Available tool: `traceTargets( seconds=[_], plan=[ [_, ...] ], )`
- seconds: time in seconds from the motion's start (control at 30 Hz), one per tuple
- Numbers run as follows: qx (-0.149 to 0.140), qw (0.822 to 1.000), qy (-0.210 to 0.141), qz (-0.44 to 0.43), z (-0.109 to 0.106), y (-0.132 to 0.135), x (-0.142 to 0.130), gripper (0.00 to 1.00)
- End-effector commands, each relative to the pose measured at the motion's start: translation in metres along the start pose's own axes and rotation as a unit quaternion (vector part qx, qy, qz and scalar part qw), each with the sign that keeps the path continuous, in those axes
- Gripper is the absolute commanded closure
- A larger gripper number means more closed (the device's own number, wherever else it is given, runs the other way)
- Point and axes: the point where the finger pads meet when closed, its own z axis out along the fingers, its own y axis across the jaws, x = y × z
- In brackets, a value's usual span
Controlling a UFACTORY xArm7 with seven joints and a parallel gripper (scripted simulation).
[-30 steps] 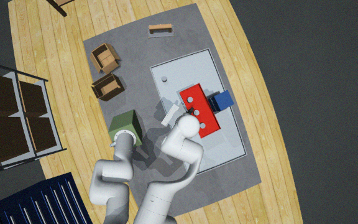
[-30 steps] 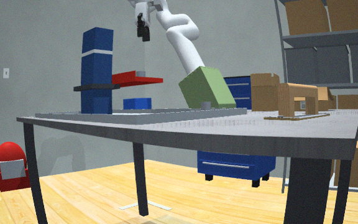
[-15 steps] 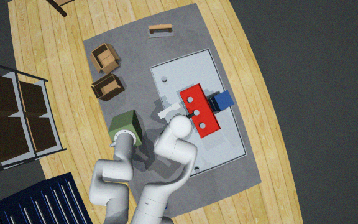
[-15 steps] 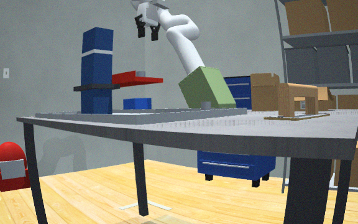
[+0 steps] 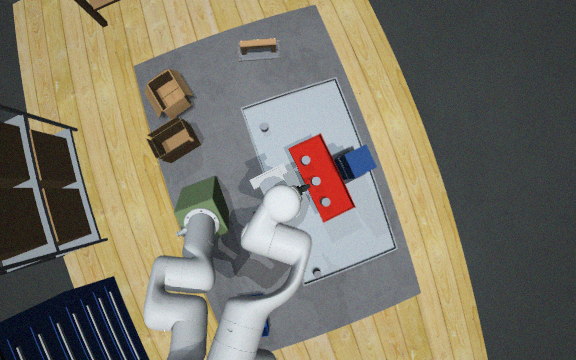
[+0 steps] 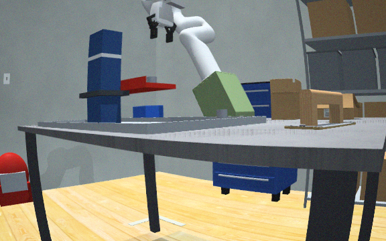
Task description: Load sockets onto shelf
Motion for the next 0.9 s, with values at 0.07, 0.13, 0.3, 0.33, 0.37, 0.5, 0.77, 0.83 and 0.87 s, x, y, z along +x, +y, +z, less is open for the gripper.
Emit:
traceTargets(
  seconds=[0.07, 0.13, 0.3, 0.33, 0.37, 0.5, 0.77, 0.83, 0.87],
  plan=[
    [-0.093, 0.990, -0.013, -0.104, -0.065, -0.019, 0.015, 0.00],
    [-0.130, 0.982, -0.022, -0.136, -0.087, -0.028, 0.016, 0.00],
    [-0.170, 0.971, -0.034, -0.167, -0.111, -0.038, 0.014, 0.00],
    [-0.212, 0.957, -0.048, -0.192, -0.133, -0.049, 0.010, 0.00],
    [-0.212, 0.957, -0.048, -0.192, -0.133, -0.049, 0.010, 0.00],
    [-0.253, 0.942, -0.064, -0.211, -0.154, -0.060, 0.003, 0.00],
    [-0.350, 0.901, -0.104, -0.233, -0.198, -0.089, -0.023, 0.00],
    [-0.370, 0.892, -0.113, -0.234, -0.206, -0.096, -0.031, 0.00],
    [-0.384, 0.885, -0.119, -0.233, -0.212, -0.101, -0.036, 0.00]
  ],
)
